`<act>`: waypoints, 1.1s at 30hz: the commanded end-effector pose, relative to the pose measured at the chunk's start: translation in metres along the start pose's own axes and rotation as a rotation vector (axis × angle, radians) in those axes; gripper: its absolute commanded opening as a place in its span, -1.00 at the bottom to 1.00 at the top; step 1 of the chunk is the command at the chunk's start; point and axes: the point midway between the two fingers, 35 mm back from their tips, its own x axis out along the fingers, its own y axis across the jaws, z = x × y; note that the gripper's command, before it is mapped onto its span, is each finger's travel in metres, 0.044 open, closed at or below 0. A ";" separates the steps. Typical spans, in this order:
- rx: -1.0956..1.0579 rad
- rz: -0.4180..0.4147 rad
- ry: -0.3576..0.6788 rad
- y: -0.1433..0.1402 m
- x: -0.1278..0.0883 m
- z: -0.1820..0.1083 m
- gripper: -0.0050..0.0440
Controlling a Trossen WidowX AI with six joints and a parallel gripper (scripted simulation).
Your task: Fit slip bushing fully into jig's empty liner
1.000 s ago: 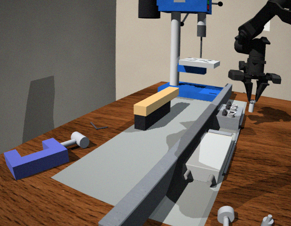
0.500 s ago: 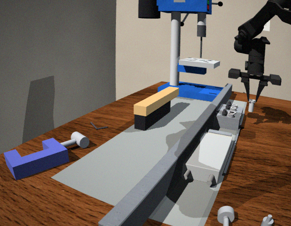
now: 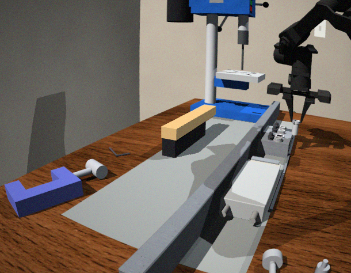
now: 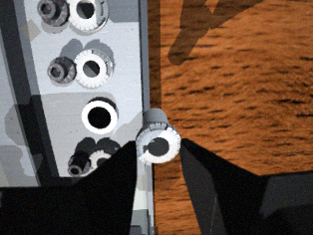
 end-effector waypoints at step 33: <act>-0.004 0.006 -0.006 0.050 0.003 -0.002 -1.00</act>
